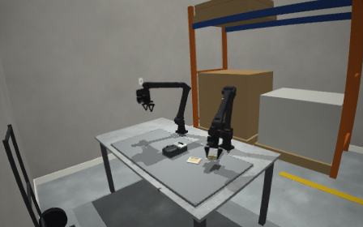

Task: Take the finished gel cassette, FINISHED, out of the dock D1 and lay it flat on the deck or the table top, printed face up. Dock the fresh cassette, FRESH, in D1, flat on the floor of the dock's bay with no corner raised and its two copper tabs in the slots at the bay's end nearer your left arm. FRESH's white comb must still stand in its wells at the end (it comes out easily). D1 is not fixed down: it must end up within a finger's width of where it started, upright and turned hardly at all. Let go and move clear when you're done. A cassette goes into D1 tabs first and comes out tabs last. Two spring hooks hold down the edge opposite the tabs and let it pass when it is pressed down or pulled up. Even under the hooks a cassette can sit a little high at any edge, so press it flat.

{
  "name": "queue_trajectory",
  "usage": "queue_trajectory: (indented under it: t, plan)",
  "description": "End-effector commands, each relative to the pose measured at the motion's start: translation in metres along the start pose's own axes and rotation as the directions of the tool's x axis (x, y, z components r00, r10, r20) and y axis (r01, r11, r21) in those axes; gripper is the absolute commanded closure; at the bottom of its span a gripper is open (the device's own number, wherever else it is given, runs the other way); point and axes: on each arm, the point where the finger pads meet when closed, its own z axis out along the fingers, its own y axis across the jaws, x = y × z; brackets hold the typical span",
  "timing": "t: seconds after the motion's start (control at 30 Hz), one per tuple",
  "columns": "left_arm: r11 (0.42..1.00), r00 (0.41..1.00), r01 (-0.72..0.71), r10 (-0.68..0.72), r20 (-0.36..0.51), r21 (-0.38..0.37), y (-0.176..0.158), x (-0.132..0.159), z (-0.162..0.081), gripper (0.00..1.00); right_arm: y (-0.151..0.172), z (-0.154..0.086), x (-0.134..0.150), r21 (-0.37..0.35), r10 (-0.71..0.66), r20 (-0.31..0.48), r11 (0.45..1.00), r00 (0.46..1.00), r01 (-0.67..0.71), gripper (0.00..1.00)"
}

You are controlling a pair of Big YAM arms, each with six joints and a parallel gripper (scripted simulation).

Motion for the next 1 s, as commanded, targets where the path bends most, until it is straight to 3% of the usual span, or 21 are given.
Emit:
queue_trajectory:
  t: [0.0,0.97]
  plan:
    - [1.0,1.0,0.003,-0.003,-0.011,-0.001,0.0,0.004,0.007,1.0,-0.002,-0.018,-0.01,0.001,-0.007,0.018,1.0,1.0,0.007,0.0]
    - [1.0,1.0,0.005,-0.005,-0.006,0.001,-0.002,0.01,0.02,1.0,-0.002,-0.018,-0.01,0.001,-0.007,0.018,1.0,1.0,0.007,0.0]
